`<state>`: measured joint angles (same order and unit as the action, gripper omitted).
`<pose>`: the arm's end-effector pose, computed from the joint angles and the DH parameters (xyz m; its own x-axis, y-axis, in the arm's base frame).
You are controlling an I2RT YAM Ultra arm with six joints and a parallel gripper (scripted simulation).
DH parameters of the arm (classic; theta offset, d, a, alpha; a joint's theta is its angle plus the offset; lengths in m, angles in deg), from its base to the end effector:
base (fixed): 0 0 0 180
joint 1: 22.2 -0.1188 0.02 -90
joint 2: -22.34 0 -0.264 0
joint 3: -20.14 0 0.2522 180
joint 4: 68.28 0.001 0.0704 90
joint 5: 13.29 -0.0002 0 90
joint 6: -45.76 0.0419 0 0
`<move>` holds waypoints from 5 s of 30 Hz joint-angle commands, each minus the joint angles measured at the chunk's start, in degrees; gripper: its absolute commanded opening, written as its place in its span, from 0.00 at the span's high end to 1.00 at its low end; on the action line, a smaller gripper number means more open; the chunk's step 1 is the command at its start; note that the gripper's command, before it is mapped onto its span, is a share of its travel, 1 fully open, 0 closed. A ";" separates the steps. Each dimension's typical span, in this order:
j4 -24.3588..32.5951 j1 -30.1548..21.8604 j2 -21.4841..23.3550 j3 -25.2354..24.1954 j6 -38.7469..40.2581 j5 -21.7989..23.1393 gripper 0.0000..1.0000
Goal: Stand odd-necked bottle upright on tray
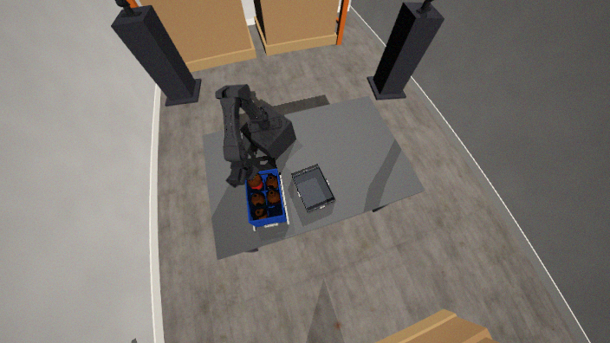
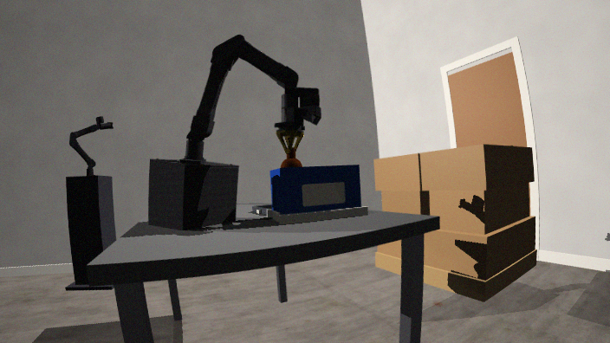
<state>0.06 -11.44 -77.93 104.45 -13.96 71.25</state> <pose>0.3143 -0.0628 0.1976 -0.7458 0.6527 -0.1335 0.6614 0.7493 -0.0317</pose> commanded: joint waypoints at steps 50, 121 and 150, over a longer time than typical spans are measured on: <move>1.89 -0.88 3.10 3.22 0.40 -0.48 1.00; 10.71 -1.63 4.63 10.42 1.11 -0.58 1.00; 10.71 -1.63 4.63 10.42 1.12 -0.58 1.00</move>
<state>9.70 -12.20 -76.05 111.92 -13.06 71.06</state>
